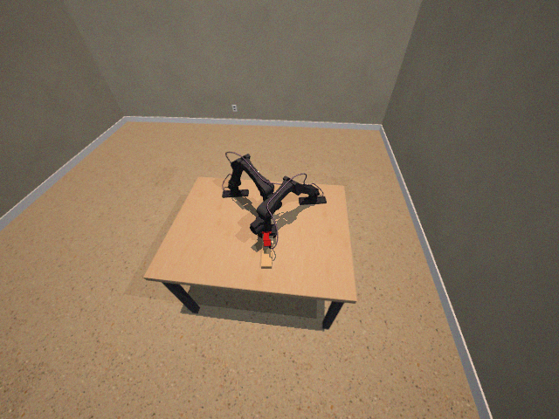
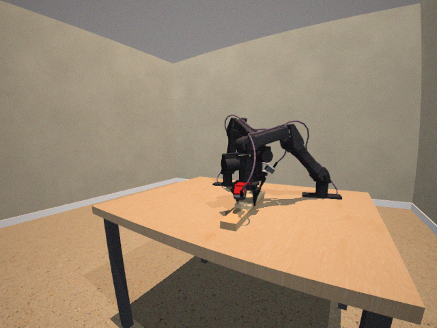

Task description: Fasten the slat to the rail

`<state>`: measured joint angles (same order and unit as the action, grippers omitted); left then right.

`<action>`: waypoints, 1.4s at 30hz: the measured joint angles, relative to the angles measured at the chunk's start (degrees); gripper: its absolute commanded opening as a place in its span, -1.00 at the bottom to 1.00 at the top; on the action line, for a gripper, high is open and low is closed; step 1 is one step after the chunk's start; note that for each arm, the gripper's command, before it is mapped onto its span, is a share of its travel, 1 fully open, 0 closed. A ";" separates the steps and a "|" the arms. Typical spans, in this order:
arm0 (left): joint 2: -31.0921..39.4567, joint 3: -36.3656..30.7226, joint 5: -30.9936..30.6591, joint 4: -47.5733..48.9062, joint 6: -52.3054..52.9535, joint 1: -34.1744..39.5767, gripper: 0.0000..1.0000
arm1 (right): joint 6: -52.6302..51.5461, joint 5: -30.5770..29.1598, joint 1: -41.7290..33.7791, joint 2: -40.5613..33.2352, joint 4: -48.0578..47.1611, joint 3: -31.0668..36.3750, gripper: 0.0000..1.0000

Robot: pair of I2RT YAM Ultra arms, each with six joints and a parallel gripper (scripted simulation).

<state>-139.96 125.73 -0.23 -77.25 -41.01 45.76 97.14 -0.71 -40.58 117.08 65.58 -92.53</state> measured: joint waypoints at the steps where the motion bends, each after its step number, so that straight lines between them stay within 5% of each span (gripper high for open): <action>1: 0.00 0.00 0.00 0.00 0.00 0.00 0.45 | 0.90 0.00 0.00 0.00 0.00 0.00 -0.32; 37: 0.00 0.00 0.00 0.00 0.00 0.00 0.45 | 6.93 0.00 0.00 -0.02 -0.35 0.07 -0.32; 38: 0.00 0.00 0.00 0.00 0.00 0.00 0.45 | 6.93 0.00 0.00 -0.02 -0.42 0.20 -0.55; 42: 0.00 0.00 0.00 0.00 0.00 0.00 0.45 | 6.93 0.00 0.00 -0.02 -0.44 0.37 -0.66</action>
<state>-139.96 125.73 -0.23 -77.25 -41.01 45.76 104.07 -0.71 -40.58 117.05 65.14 -92.16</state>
